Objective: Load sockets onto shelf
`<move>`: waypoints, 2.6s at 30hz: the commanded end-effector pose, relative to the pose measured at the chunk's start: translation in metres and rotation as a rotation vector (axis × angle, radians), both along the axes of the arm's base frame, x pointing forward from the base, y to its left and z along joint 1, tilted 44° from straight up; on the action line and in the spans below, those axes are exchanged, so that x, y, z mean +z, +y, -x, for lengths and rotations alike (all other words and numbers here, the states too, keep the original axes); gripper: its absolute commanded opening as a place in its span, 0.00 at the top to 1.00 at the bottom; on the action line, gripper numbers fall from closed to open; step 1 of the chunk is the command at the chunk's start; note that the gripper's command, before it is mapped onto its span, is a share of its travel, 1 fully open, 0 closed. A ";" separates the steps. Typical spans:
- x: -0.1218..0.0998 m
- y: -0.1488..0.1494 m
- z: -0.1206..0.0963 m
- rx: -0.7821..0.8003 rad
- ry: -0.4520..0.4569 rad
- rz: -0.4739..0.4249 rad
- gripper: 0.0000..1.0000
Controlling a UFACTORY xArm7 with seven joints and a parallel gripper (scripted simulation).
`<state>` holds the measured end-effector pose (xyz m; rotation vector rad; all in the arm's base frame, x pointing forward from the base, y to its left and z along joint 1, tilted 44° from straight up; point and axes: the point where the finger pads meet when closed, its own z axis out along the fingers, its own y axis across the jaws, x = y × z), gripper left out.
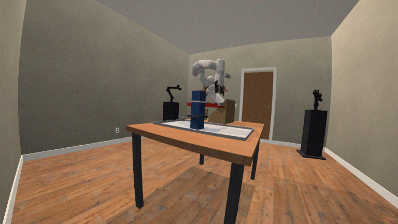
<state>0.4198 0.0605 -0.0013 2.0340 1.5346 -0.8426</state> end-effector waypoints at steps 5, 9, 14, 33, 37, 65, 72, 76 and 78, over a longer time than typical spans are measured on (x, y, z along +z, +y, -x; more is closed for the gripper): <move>0.051 -0.017 0.075 0.010 -0.013 -0.013 0.00; 0.062 -0.027 0.101 0.008 -0.016 -0.003 0.00; 0.070 -0.027 0.111 0.029 -0.021 0.004 0.00; 0.210 0.087 0.157 0.685 -0.229 0.178 0.00; 0.246 0.105 0.181 0.817 -0.304 0.242 0.00; 0.258 0.110 0.190 0.866 -0.336 0.268 0.00; 0.258 0.110 0.190 0.866 -0.336 0.268 0.00; 0.258 0.110 0.190 0.866 -0.336 0.268 0.00; 0.258 0.110 0.190 0.866 -0.336 0.268 0.00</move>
